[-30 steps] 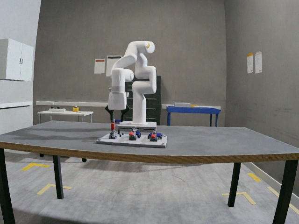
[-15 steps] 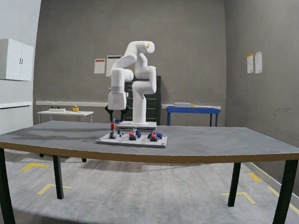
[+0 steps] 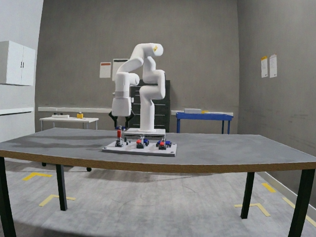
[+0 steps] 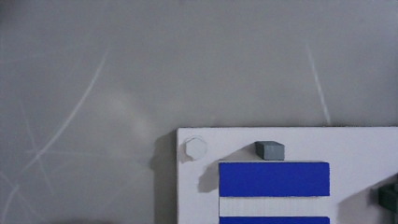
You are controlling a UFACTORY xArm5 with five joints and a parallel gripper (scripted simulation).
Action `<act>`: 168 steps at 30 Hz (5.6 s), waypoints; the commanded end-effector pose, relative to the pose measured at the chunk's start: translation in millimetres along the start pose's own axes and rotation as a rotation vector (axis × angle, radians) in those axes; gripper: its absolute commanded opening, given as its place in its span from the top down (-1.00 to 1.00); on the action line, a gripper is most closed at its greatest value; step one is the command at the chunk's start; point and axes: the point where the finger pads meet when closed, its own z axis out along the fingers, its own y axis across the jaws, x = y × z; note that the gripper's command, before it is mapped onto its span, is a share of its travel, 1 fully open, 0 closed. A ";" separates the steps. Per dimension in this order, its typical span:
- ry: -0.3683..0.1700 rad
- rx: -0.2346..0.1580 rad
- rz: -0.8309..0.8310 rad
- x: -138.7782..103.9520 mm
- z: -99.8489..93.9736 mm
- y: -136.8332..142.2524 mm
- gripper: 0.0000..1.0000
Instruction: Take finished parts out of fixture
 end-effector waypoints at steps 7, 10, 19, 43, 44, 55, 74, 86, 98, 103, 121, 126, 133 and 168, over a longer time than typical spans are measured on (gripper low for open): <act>-0.003 0.001 0.000 -1.2 -1.1 -15.8 1.00; -0.003 0.001 0.000 -1.2 -1.1 -22.2 1.00; -0.004 0.001 0.000 -1.2 -1.2 -38.6 1.00; -0.004 0.001 0.000 -1.3 -1.6 -88.8 1.00; -0.004 0.001 0.000 -1.3 -1.6 -90.5 1.00; -0.004 0.001 0.000 -1.4 -1.6 -101.9 1.00; -0.004 0.001 0.000 -1.4 -1.7 -106.6 1.00; -0.004 0.001 0.000 -1.4 -1.6 -106.6 1.00; -0.004 0.001 0.000 -1.4 -1.2 -106.6 1.00; -0.004 0.001 0.000 -1.4 0.0 -106.7 1.00; -0.004 0.001 0.000 -1.4 24.4 -106.9 1.00; -0.004 0.001 0.000 -1.4 36.9 -107.0 1.00; -0.004 0.001 0.000 -1.4 54.9 -107.1 1.00; -0.004 0.001 0.000 -1.4 81.4 -107.3 1.00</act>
